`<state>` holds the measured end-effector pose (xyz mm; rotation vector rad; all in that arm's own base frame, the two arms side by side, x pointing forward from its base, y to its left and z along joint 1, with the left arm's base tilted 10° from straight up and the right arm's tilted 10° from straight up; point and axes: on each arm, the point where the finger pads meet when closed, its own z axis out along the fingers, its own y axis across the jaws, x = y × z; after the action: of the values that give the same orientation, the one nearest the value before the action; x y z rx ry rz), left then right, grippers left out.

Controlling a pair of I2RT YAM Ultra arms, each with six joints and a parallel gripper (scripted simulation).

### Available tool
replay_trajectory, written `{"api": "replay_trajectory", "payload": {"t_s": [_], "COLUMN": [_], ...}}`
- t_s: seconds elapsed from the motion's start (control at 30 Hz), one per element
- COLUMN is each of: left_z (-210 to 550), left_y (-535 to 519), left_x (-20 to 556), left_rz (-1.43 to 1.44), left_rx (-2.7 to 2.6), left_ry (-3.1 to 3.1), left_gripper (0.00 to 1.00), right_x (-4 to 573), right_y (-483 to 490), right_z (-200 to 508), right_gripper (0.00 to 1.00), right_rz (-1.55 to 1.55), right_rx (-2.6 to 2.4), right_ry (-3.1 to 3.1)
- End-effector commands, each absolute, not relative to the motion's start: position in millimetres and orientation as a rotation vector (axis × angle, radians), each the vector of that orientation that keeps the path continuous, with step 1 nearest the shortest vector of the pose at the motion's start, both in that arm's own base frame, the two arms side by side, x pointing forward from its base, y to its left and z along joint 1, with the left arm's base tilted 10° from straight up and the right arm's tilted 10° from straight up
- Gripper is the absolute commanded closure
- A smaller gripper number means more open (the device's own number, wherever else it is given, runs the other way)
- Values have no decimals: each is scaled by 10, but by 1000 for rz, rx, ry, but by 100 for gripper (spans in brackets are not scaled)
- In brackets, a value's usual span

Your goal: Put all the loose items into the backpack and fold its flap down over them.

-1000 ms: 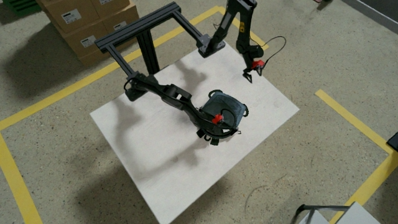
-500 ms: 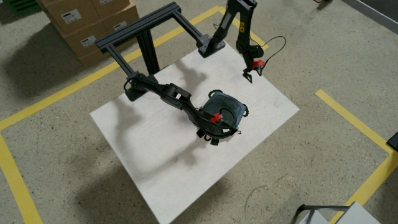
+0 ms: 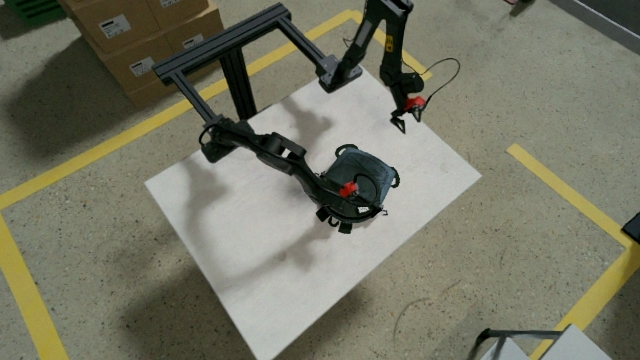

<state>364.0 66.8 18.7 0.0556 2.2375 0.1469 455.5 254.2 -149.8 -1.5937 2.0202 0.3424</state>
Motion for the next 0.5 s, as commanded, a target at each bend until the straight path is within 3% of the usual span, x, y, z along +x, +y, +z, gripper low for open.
{"api": "replay_trajectory", "payload": {"t_s": [0.0, 0.47], "left_z": [229, 229], "left_y": [660, 660], "left_x": [3668, 3668], "left_rz": [148, 148], "left_rx": [61, 61], "left_ry": [2224, 2224], "left_gripper": [10, 10], "right_x": [4700, 4675], "right_y": [2763, 2764], "right_z": [-1239, -1351], "right_gripper": [72, 72], "right_rz": [339, 350], "right_rx": [-1593, -1601], "right_ry": [1950, 1968]}}
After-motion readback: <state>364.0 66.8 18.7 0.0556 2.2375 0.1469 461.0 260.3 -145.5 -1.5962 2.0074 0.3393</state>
